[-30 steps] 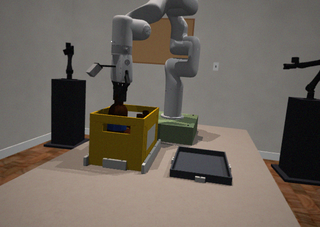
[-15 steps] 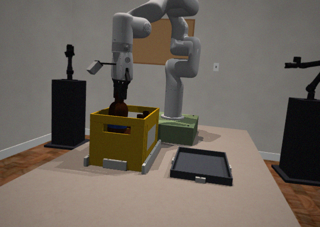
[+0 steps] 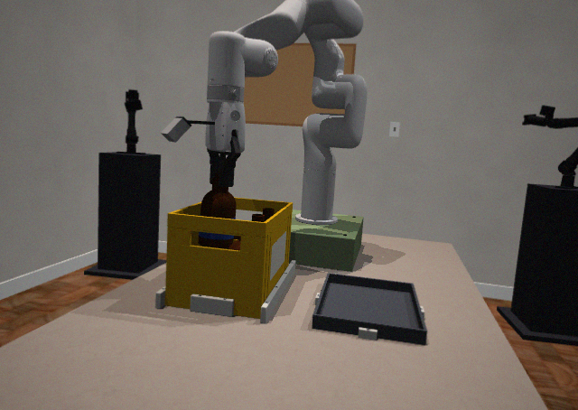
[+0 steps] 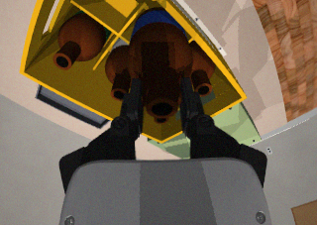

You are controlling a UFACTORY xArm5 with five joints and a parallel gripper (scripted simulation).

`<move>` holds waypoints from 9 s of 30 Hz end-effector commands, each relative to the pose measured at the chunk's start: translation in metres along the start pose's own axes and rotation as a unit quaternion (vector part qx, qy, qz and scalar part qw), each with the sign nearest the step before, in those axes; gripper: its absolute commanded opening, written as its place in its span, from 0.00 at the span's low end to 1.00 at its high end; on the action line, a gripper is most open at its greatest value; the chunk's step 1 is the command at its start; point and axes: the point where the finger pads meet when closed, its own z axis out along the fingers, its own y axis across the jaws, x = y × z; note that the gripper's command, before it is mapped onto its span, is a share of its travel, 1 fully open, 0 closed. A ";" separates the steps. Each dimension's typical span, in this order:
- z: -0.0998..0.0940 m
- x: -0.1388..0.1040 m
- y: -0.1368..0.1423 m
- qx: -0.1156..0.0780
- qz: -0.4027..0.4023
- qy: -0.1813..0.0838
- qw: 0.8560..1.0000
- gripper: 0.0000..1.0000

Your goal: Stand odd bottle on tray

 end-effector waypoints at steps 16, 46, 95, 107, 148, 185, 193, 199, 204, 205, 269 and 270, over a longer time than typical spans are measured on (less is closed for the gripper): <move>-0.003 0.001 -0.001 0.001 0.000 0.002 1.000 0.00; -0.029 0.001 0.000 0.001 0.000 0.002 1.000 0.00; -0.043 0.001 0.000 0.001 0.000 0.002 1.000 0.00; -0.050 0.001 0.000 0.001 0.000 0.002 1.000 0.00; -0.082 0.001 0.000 0.001 0.000 0.002 1.000 0.00; -0.097 0.001 0.000 0.001 0.000 0.002 1.000 0.00; -0.100 0.001 0.000 0.001 0.000 0.002 1.000 0.00; -0.101 0.001 0.000 0.001 0.000 0.002 1.000 0.00; -0.101 0.001 0.000 0.001 0.000 0.002 1.000 0.00; -0.101 0.001 0.000 0.001 0.000 0.002 1.000 0.00; -0.101 -0.017 -0.020 0.002 0.000 0.002 1.000 0.00; -0.101 -0.017 -0.020 0.002 0.000 0.002 1.000 0.00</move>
